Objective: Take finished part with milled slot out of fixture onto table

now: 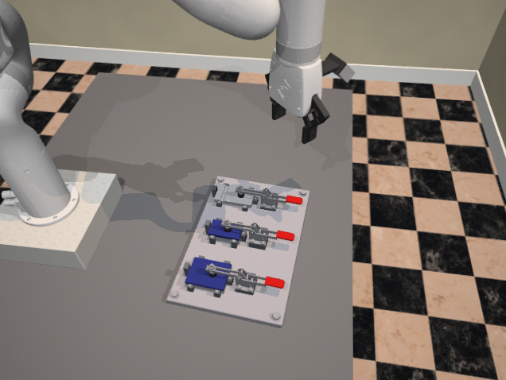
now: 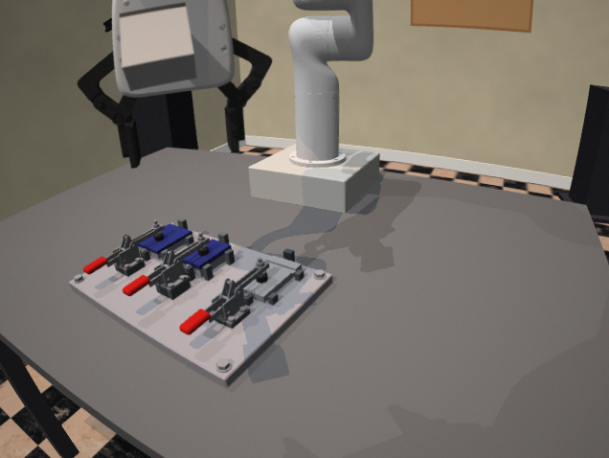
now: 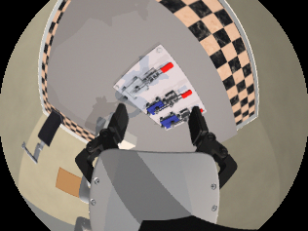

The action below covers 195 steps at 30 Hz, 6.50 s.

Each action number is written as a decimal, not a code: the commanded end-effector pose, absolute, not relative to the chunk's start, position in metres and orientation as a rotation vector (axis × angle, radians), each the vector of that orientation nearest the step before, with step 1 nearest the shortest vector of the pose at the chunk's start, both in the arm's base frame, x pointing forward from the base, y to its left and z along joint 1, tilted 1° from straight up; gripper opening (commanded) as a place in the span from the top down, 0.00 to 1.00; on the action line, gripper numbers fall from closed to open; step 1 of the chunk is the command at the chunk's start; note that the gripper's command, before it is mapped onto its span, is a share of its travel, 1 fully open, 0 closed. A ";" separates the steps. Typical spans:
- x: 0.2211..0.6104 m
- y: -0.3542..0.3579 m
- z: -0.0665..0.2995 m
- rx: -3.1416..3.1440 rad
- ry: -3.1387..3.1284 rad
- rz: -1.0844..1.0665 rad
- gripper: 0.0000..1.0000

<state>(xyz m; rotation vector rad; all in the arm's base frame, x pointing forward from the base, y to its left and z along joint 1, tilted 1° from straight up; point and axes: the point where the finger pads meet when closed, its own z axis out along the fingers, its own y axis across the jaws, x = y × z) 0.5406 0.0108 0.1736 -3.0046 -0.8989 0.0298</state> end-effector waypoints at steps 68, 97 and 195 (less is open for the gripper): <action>0.517 0.015 0.171 -3.077 -0.622 0.024 0.00; 0.486 0.020 0.164 -3.127 -0.290 0.025 0.00; 0.414 0.028 0.142 -3.112 0.452 0.025 1.00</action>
